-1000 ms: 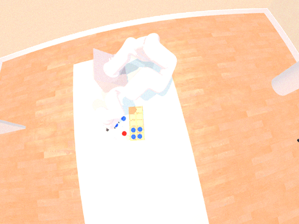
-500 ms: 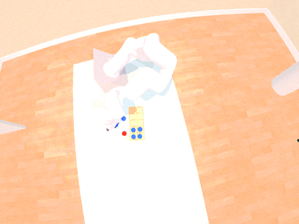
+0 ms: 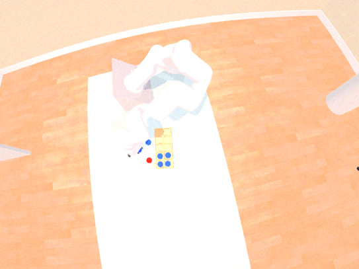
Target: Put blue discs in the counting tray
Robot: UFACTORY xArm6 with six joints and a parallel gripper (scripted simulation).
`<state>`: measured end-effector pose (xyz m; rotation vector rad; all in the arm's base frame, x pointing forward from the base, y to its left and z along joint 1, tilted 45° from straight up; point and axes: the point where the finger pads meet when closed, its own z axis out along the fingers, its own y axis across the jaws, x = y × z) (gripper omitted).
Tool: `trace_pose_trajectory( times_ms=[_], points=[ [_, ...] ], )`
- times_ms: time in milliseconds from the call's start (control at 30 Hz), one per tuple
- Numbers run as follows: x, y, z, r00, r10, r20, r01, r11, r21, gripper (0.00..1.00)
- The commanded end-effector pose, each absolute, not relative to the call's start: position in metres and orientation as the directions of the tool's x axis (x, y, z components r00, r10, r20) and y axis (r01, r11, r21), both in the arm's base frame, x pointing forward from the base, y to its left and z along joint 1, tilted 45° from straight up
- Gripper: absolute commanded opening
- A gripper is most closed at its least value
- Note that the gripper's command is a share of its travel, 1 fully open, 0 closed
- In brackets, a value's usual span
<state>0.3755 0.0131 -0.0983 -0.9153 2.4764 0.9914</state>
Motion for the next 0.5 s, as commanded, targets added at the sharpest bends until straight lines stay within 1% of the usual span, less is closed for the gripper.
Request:
trace_pose_trajectory(
  times_ms=[0, 333, 467],
  points=[
    [0.377, 0.012, -0.098, -0.742, -0.445, -0.502, -0.668, 0.554, 0.497, 0.0],
    [0.377, 0.01, -0.096, -0.741, -0.445, -0.502, -0.669, 0.553, 0.497, 0.0],
    [0.375, -0.016, -0.069, -0.741, -0.444, -0.503, -0.669, 0.553, 0.497, 0.0]
  ],
)
